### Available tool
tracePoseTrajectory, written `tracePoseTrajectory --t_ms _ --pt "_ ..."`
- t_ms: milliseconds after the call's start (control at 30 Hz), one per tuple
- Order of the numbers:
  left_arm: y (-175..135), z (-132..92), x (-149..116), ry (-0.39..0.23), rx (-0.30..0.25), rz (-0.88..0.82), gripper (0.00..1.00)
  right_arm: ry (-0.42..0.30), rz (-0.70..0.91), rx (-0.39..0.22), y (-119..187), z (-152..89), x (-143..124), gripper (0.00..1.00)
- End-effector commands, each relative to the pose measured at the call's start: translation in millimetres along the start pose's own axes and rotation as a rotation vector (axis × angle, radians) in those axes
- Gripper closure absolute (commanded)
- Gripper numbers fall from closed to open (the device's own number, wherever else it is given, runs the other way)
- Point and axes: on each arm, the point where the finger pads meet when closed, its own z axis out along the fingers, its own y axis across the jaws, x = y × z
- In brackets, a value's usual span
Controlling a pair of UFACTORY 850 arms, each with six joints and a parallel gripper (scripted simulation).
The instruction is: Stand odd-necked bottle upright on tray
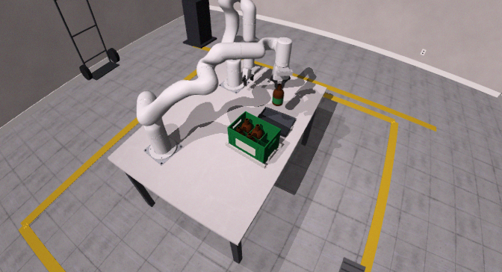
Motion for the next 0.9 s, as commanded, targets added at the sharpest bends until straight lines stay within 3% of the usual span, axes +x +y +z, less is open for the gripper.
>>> tracePoseTrajectory --t_ms 0,867 --pt "0.0 -0.1 0.5 0.001 0.0 0.0 0.0 -0.001 0.0 0.003 -0.3 -1.7 -0.1 1.0" --pt "0.0 -0.1 0.5 0.001 0.0 0.0 0.0 -0.001 0.0 0.003 -0.3 0.9 -0.1 1.0"
